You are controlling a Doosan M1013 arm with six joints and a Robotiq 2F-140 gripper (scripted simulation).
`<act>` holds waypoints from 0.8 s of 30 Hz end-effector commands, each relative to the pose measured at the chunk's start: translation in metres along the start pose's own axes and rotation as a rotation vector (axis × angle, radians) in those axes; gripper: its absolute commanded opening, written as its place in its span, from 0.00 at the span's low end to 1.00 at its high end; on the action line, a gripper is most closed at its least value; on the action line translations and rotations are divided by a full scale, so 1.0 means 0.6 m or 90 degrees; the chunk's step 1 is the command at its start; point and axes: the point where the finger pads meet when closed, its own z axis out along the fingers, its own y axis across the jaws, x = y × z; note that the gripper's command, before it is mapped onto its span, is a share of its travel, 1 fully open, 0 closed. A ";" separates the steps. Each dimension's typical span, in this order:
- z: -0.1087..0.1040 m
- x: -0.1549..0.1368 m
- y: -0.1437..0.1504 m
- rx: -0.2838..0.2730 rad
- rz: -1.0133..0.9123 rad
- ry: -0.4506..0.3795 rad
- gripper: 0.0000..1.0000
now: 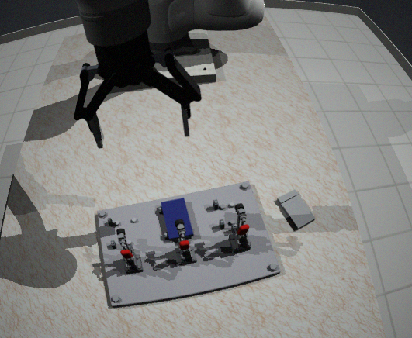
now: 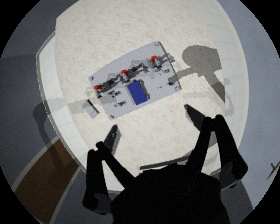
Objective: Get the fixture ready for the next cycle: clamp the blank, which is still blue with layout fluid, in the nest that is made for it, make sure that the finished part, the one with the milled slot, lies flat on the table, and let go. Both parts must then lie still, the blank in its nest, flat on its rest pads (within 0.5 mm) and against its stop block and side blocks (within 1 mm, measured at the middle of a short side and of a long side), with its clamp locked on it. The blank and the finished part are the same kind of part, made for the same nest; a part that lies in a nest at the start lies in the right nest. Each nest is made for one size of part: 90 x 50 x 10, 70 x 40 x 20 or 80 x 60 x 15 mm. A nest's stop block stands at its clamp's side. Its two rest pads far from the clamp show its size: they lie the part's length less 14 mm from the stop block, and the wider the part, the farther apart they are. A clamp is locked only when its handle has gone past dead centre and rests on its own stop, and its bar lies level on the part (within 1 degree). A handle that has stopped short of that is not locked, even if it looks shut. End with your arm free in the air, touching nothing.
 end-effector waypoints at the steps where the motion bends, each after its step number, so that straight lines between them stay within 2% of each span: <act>1: 0.045 0.039 -0.041 -0.018 -0.058 0.004 1.00; 3: 0.066 0.054 -0.062 -0.025 -0.086 0.005 1.00; 5: 0.068 0.054 -0.063 -0.025 -0.087 0.005 1.00; 6: 0.068 0.054 -0.063 -0.025 -0.087 0.005 0.28; 24: 0.068 0.054 -0.063 -0.025 -0.087 0.005 0.28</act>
